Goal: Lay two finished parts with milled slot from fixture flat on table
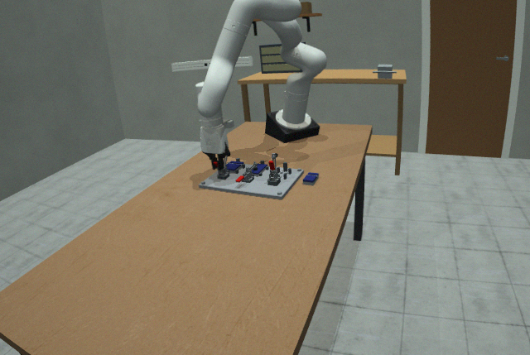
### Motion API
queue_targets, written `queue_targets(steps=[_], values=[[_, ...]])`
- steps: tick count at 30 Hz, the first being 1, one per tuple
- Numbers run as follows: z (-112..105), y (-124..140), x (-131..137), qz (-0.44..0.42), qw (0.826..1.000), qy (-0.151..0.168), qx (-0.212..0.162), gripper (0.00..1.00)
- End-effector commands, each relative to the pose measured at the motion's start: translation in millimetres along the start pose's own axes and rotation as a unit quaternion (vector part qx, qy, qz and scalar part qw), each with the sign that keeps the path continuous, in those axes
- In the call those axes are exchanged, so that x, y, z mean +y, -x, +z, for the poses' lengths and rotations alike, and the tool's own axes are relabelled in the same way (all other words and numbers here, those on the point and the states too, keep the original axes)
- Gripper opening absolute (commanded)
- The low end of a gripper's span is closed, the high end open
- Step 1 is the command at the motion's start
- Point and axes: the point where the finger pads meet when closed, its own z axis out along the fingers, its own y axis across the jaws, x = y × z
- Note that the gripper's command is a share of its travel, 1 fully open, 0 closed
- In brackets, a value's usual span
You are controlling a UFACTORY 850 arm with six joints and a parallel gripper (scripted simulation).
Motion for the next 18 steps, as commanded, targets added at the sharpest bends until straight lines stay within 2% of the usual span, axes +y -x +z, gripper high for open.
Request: queue_targets(steps=[1, 18], values=[[-1.5, -3.2, -0.1, 0.0, 1.0, 0.0, 0.0, 0.0], [-2.9, -12.4, -0.1, 0.0, 1.0, 0.0, 0.0, 0.0]])
